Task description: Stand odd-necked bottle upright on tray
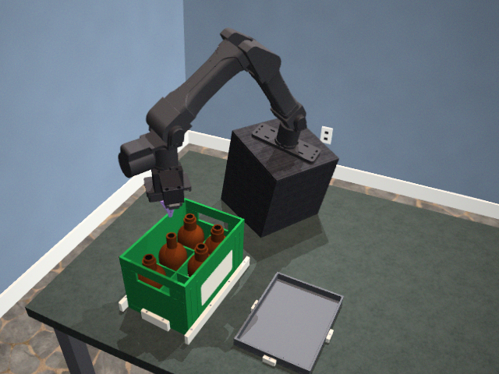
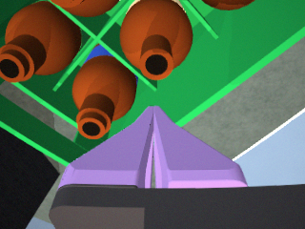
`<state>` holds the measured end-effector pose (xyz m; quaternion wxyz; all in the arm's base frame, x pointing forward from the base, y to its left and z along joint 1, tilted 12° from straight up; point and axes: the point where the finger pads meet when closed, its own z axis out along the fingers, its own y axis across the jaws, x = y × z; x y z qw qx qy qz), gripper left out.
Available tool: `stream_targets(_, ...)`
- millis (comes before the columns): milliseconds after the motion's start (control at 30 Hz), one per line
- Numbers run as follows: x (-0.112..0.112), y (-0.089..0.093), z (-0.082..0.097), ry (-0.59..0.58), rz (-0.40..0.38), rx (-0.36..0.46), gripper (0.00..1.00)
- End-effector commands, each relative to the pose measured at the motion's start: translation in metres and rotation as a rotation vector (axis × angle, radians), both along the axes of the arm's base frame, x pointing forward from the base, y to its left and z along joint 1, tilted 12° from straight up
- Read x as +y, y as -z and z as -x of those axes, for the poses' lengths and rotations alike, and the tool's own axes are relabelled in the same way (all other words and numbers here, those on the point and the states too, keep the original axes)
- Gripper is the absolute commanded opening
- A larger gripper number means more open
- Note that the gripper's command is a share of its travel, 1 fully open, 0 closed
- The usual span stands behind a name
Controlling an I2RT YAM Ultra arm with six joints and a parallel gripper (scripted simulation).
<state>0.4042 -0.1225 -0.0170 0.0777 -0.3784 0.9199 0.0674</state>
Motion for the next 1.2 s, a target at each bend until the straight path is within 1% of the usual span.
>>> stream_targets(0, -0.0066, -0.0168, -0.0094, 0.006, -0.001, -0.039, 0.0)
stream_targets(633, -0.0066, -0.0168, -0.0094, 0.006, -0.001, -0.039, 0.0)
stream_targets(667, -0.0066, -0.0168, -0.0094, 0.006, -0.001, -0.039, 0.61)
stream_targets(1167, -0.0066, -0.0168, -0.0094, 0.006, -0.001, -0.039, 0.61)
